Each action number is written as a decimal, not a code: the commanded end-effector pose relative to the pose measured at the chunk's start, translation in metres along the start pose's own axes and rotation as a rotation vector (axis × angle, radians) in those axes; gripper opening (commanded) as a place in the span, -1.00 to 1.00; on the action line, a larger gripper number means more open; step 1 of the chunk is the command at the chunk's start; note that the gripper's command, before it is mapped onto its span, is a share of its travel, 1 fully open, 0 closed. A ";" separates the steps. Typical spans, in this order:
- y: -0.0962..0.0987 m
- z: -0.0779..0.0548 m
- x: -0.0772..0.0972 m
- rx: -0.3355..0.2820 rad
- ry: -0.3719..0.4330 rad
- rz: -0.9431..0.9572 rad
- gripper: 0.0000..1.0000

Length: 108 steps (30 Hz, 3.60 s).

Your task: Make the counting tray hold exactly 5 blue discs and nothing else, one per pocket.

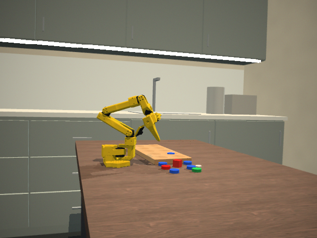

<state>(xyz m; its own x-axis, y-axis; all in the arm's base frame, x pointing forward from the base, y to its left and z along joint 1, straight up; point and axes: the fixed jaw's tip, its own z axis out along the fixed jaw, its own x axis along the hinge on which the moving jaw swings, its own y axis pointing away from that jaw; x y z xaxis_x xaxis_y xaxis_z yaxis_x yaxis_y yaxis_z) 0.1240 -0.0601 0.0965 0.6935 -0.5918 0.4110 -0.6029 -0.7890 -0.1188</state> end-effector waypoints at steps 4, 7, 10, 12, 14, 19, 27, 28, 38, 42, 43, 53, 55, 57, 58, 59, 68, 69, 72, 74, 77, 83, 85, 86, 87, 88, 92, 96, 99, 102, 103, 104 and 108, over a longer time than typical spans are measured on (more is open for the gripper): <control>-0.050 -0.021 -0.062 0.193 -0.131 0.155 1.00; -0.050 -0.022 -0.062 0.186 -0.132 0.163 1.00; -0.050 -0.023 -0.062 0.167 -0.133 0.181 1.00; -0.050 -0.024 -0.063 0.156 -0.134 0.190 1.00; -0.049 -0.025 -0.063 0.146 -0.136 0.197 1.00; -0.048 -0.026 -0.063 0.123 -0.139 0.210 1.00; -0.047 -0.029 -0.063 0.102 -0.142 0.218 1.00; -0.047 -0.029 -0.063 0.099 -0.143 0.219 1.00; -0.045 -0.032 -0.064 0.073 -0.148 0.226 1.00; -0.045 -0.032 -0.064 0.069 -0.148 0.227 1.00; -0.044 -0.032 -0.064 0.067 -0.149 0.227 1.00; -0.043 -0.034 -0.064 0.054 -0.151 0.229 1.00; -0.043 -0.034 -0.064 0.053 -0.151 0.229 1.00; -0.043 -0.034 -0.064 0.052 -0.151 0.229 1.00; -0.043 -0.034 -0.064 0.052 -0.151 0.229 1.00; -0.043 -0.034 -0.064 0.051 -0.151 0.229 1.00; -0.043 -0.035 -0.064 0.049 -0.152 0.230 1.00; -0.043 -0.035 -0.064 0.049 -0.152 0.230 1.00; -0.043 -0.035 -0.064 0.049 -0.152 0.230 1.00; -0.043 -0.035 -0.064 0.049 -0.152 0.230 1.00; -0.043 -0.035 -0.064 0.049 -0.152 0.230 1.00; -0.043 -0.035 -0.064 0.049 -0.152 0.230 1.00; -0.043 -0.035 -0.064 0.049 -0.152 0.230 1.00; -0.043 -0.035 -0.064 0.049 -0.152 0.230 1.00; -0.043 -0.035 -0.064 0.049 -0.152 0.230 1.00; -0.043 -0.035 -0.064 0.049 -0.152 0.230 1.00; -0.043 -0.035 -0.064 0.049 -0.152 0.230 1.00; -0.043 -0.035 -0.064 0.049 -0.152 0.230 1.00; -0.043 -0.035 -0.064 0.049 -0.152 0.230 1.00; -0.043 -0.035 -0.064 0.049 -0.152 0.230 1.00; -0.043 -0.035 -0.064 0.049 -0.152 0.230 1.00; -0.043 -0.035 -0.064 0.049 -0.152 0.230 1.00; -0.043 -0.035 -0.064 0.049 -0.152 0.230 1.00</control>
<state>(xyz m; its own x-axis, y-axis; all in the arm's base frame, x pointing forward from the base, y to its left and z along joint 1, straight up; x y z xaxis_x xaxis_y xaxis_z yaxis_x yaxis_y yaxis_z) 0.1240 -0.0601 0.0965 0.6935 -0.5918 0.4110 -0.6029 -0.7890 -0.1188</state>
